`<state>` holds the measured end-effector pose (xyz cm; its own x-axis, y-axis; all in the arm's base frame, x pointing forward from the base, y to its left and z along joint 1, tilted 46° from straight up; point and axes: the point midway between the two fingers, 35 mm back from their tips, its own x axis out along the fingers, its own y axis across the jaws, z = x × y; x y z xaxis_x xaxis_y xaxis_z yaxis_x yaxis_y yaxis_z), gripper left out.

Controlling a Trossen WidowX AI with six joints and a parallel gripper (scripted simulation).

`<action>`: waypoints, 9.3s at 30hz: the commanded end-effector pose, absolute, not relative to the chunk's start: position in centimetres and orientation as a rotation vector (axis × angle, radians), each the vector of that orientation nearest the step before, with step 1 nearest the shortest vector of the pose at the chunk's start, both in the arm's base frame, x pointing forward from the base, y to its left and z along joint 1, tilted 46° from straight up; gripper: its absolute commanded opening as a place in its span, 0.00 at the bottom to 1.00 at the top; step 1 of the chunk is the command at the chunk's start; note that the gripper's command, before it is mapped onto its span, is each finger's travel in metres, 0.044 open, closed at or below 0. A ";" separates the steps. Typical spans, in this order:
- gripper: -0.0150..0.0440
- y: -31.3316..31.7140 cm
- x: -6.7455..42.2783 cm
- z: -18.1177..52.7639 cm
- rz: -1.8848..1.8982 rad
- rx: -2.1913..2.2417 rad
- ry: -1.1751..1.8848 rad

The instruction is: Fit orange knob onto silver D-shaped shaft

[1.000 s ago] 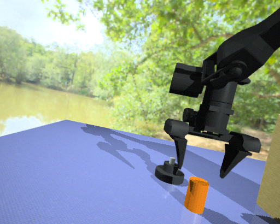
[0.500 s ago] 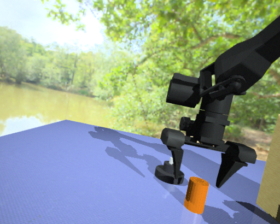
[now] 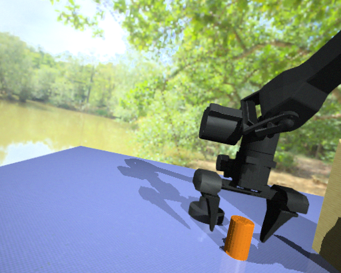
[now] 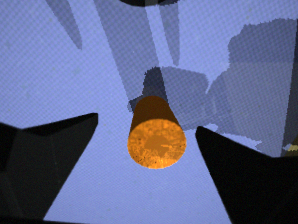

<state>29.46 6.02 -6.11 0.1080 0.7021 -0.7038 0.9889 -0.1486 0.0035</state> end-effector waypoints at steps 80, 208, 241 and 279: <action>0.25 -1.9 28.0 6.3 -0.686 2.100 1.318; 0.25 -0.4 26.4 9.3 -0.595 2.207 1.036; 0.25 2.9 28.5 5.7 -0.784 1.954 1.589; 0.48 12.0 31.3 -2.8 -0.782 1.915 1.659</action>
<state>31.26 11.97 -2.85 0.1004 0.7115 -0.6955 0.9891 -0.1471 -0.0077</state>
